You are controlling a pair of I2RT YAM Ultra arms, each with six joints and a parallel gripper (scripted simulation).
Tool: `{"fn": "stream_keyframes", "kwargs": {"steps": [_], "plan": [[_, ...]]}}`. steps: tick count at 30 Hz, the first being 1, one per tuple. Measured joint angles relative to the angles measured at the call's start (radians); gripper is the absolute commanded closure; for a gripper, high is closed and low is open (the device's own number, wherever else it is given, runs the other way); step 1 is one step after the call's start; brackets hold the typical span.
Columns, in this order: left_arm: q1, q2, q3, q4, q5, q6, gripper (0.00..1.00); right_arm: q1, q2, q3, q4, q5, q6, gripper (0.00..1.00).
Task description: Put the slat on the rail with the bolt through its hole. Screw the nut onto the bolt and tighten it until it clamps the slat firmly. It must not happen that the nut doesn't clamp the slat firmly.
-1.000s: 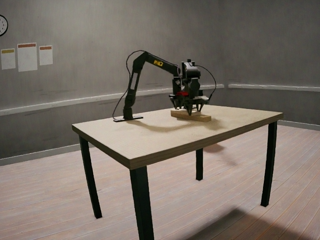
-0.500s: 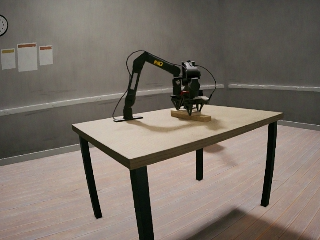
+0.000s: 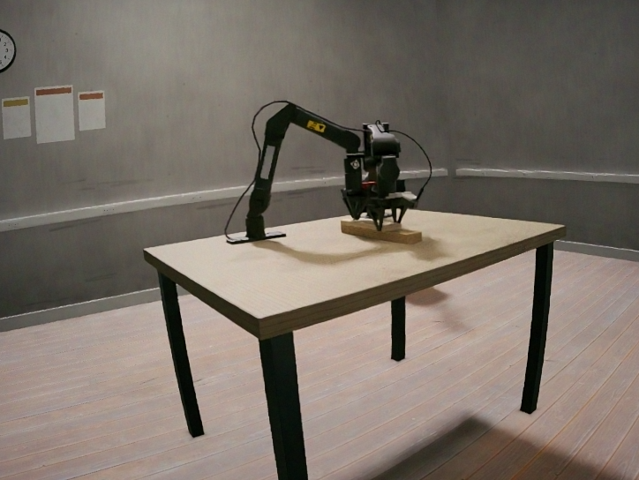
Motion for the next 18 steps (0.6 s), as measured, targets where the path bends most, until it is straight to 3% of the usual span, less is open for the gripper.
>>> {"fn": "stream_keyframes", "kwargs": {"steps": [18], "plan": [[0.000,0.000,0.000,0.000,0.000,0.000,0.28,0.003,0.000,0.000,0.000,0.011,-0.783,0.66]]}}
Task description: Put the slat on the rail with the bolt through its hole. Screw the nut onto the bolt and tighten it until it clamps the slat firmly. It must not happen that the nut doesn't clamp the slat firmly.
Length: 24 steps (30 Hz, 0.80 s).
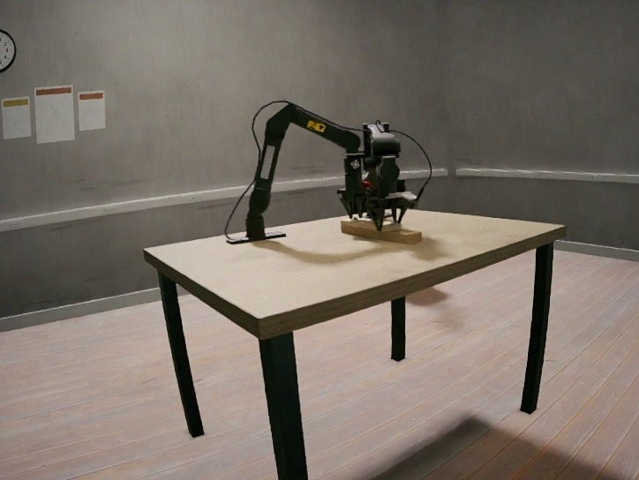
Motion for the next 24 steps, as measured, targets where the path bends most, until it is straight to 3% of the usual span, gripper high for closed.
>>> {"fn": "stream_keyframes", "kwargs": {"steps": [8,24], "plan": [[0.000,0.000,0.000,0.000,0.000,0.000,0.28,0.000,0.000,0.000,0.000,0.000,-0.211,0.66],[0.000,0.000,0.000,0.000,0.000,0.000,0.28,0.000,0.000,0.000,0.000,0.000,-0.260,0.66]]}}
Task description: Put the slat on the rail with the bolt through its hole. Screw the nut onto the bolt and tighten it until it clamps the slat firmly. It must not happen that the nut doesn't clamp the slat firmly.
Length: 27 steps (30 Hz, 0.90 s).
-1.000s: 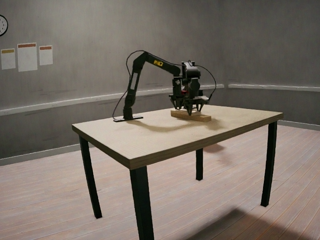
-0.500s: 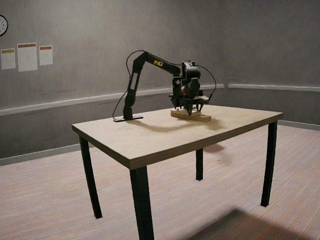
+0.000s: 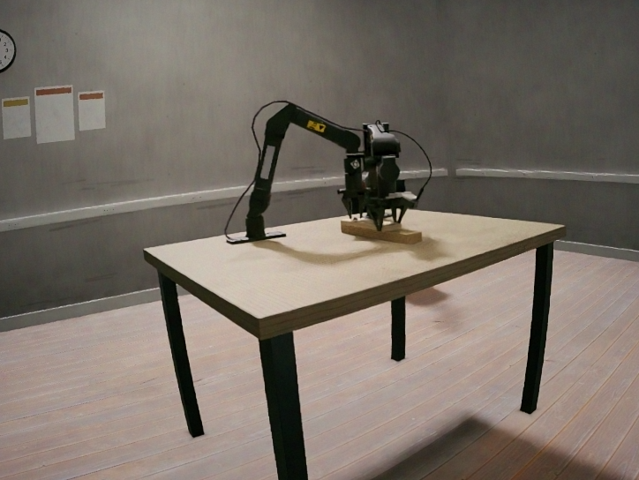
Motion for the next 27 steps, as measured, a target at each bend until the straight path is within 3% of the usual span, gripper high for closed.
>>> {"fn": "stream_keyframes", "kwargs": {"steps": [8,27], "plan": [[0.000,0.000,0.000,0.000,0.000,0.000,0.28,0.000,0.000,0.000,0.000,0.000,-0.001,0.66],[0.000,0.000,0.000,0.000,0.000,0.000,0.28,0.000,0.000,0.000,-0.005,-0.001,-0.002,0.89]]}}
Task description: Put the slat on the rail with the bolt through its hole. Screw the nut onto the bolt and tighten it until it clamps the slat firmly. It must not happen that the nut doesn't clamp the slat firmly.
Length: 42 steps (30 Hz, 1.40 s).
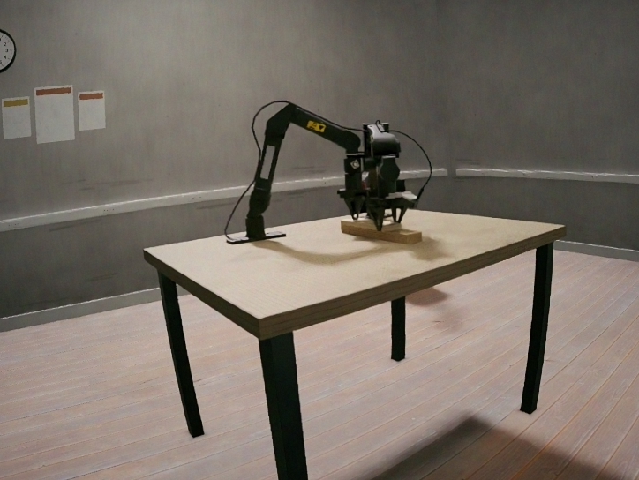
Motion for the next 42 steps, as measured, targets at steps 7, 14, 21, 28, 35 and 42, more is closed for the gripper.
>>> {"fn": "stream_keyframes", "kwargs": {"steps": [7,14,21,28,35,42], "plan": [[0.000,0.000,0.000,0.000,0.000,0.000,0.28,0.000,0.000,0.000,0.000,0.000,0.000,0.89],[0.000,0.000,0.000,0.000,0.000,0.000,0.28,0.000,0.000,0.000,0.000,0.000,0.000,0.89],[0.000,0.000,0.000,0.000,0.000,0.000,0.28,0.000,0.000,0.000,0.000,0.000,0.000,0.89],[0.000,0.000,0.000,0.000,0.000,0.000,0.28,0.000,0.000,0.000,0.000,0.000,0.024,0.89],[0.000,0.000,0.000,0.000,0.000,0.000,0.28,0.000,0.000,0.000,0.000,0.000,0.161,0.89],[0.000,0.000,0.000,0.000,0.000,0.002,0.28,0.000,0.000,0.000,0.000,-0.003,0.385,0.89]]}}
